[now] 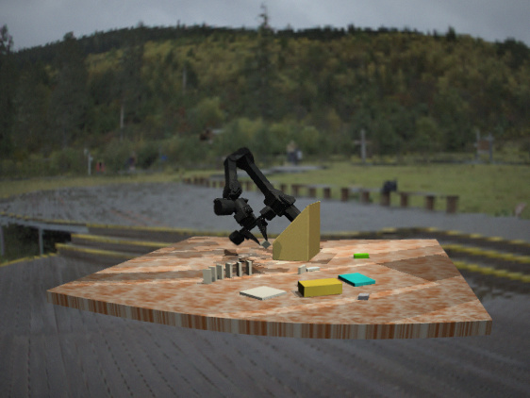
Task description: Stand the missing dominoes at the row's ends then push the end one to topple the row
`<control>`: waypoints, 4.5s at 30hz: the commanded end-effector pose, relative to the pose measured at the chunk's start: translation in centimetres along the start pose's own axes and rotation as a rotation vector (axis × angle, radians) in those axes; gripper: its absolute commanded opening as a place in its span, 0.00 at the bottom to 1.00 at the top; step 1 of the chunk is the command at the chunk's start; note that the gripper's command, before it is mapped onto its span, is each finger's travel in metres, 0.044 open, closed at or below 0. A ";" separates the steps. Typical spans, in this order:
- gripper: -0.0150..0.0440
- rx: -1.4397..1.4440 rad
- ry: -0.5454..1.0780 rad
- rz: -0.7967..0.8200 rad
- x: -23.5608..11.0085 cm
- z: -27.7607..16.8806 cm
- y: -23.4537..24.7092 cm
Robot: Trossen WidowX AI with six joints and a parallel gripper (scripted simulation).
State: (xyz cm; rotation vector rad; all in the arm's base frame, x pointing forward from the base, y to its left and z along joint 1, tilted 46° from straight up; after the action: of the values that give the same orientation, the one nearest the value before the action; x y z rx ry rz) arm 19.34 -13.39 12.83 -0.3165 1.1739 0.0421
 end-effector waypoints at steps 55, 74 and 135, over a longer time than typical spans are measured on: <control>0.44 -0.605 -0.805 -0.545 -3.2 -9.3 1.7; 0.44 -0.608 -0.799 -0.538 -2.4 -10.1 0.3; 0.66 -0.597 -0.801 -0.539 4.0 -15.8 -3.5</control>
State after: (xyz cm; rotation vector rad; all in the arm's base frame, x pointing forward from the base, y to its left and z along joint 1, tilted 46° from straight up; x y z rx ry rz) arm 7.44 -21.44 4.63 -1.0293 0.2341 0.0395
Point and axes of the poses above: the point midway between the two fingers, 35 mm back from their tips, its own x axis out along the fingers, its own y axis across the jaws, z = x × y, the point moved 10 cm from there along -x, back along the fingers, and after that the axes turned 15 degrees about -x, right-handed, at the moved point
